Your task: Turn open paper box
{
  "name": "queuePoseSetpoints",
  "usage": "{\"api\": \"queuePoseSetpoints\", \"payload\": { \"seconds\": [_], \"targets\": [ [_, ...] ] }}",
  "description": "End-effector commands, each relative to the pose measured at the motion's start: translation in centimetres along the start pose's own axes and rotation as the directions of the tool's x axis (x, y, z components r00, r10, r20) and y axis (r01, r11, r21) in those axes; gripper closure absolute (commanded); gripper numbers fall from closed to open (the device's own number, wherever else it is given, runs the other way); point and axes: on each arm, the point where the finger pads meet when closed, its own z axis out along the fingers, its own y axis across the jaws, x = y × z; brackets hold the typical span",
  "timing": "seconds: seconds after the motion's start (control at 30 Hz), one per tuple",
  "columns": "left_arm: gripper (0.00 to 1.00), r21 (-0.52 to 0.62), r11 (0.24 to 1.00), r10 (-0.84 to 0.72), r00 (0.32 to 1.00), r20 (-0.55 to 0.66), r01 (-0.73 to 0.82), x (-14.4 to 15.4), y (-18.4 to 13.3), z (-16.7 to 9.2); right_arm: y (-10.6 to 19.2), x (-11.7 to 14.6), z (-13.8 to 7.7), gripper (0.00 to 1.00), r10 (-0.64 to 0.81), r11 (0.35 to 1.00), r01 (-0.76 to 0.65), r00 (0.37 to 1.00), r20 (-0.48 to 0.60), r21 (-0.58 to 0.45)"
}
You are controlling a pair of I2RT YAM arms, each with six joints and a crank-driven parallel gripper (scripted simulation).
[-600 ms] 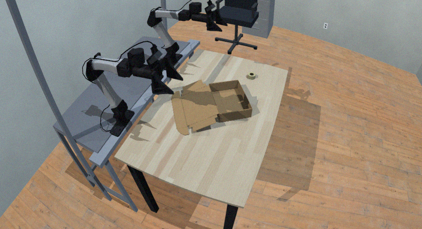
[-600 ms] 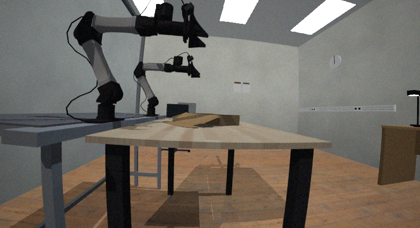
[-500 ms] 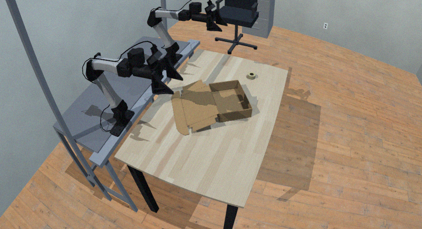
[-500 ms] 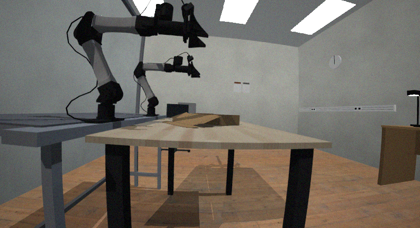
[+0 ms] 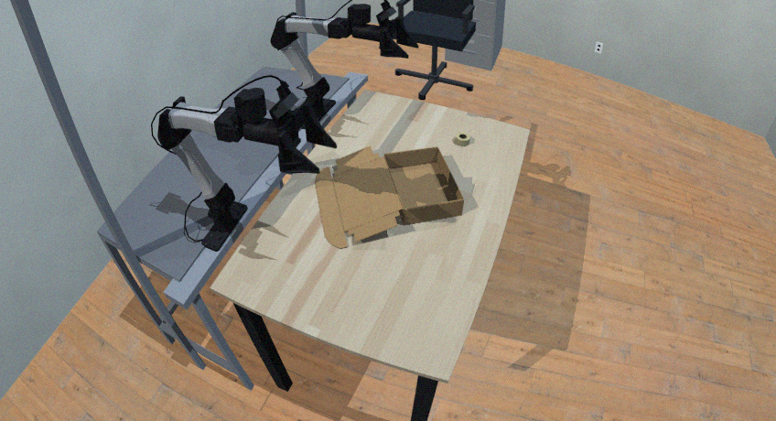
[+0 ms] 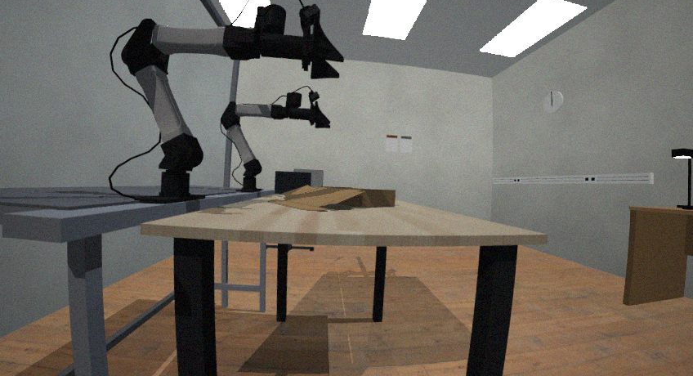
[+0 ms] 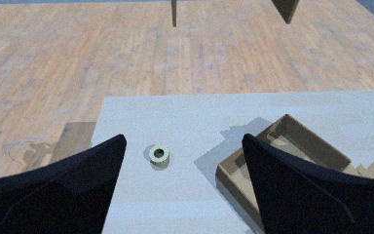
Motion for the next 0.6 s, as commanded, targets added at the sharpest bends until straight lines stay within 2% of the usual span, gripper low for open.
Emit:
{"api": "queuePoseSetpoints", "payload": {
  "seconds": [0.0, 0.13, 0.17, 0.3, 0.43, 0.5, 0.57],
  "targets": [
    [0.00, 0.007, 1.000, 0.004, 1.000, 0.013, -0.004, -0.6, -0.1, -0.2, -0.3, -0.4, -0.1, 0.12, -0.003, 1.000, 0.003, 1.000, 0.007, 0.011],
    [0.00, 0.097, 0.995, 0.027, 0.999, -0.043, -0.023, 0.8, -1.3, -1.0, 0.0, 1.2, -0.2, 0.61, -0.018, 0.999, 0.019, 0.999, -0.043, 0.027],
    [0.00, 0.119, 0.993, 0.033, 0.998, -0.057, -0.026, 1.2, -1.6, -1.2, 0.2, 1.6, -0.1, 0.70, -0.020, 0.999, 0.021, 0.998, -0.054, 0.028],
    [0.00, 0.233, 0.972, 0.070, 0.993, -0.099, -0.045, 2.0, -2.8, -2.6, 2.0, 3.5, -0.2, 0.70, -0.033, 0.999, 0.036, 0.992, -0.119, 0.023],
    [0.00, 0.346, 0.936, 0.114, 0.984, -0.135, -0.061, 2.7, -4.0, -4.3, 5.9, 5.5, -0.3, 0.70, -0.038, 0.999, 0.037, 0.979, -0.198, -0.009],
    [0.00, 0.346, 0.936, 0.114, 0.984, -0.135, -0.061, 2.7, -4.0, -4.3, 5.9, 5.5, -0.3, 0.70, -0.038, 0.999, 0.037, 0.979, -0.198, -0.009],
    [0.00, 0.393, 0.917, 0.134, 0.978, -0.160, -0.061, 3.4, -4.4, -4.8, 8.5, 6.7, -0.2, 0.70, -0.047, 0.998, 0.038, 0.968, -0.245, -0.041]
  ]
}}
